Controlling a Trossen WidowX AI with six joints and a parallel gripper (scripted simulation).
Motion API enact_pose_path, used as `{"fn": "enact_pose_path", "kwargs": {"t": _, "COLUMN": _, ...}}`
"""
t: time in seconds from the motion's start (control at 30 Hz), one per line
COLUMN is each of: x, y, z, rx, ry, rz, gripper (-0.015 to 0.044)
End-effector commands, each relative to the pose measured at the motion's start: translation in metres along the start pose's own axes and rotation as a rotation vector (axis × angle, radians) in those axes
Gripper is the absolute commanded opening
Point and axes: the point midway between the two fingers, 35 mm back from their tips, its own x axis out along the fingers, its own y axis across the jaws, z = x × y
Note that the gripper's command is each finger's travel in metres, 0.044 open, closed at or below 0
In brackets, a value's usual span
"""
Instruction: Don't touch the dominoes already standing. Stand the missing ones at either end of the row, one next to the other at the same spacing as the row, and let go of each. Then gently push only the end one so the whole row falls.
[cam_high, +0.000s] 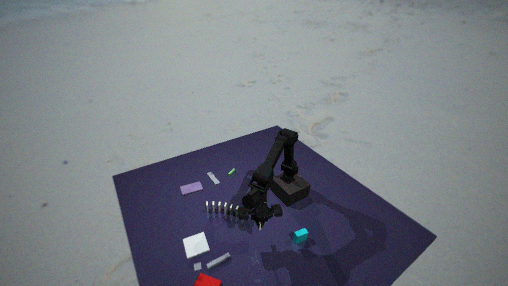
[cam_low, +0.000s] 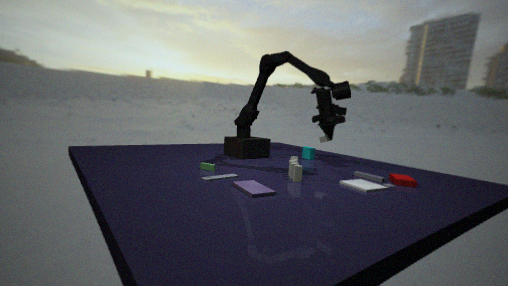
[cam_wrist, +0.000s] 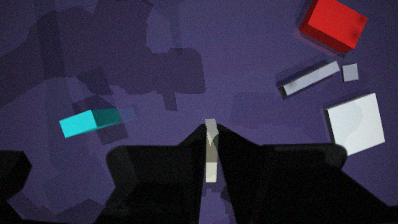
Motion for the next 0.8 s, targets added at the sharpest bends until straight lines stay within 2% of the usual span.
{"fn": "enact_pose_path", "kwargs": {"t": 0.0, "x": 0.009, "y": -0.004, "z": 0.002, "rx": 0.031, "ry": -0.062, "rz": 0.007, "gripper": 0.0025}}
{"fn": "enact_pose_path", "kwargs": {"t": 0.77, "x": 0.038, "y": -0.033, "z": 0.008, "rx": 0.131, "ry": -0.517, "rz": 0.027, "gripper": 0.0025}}
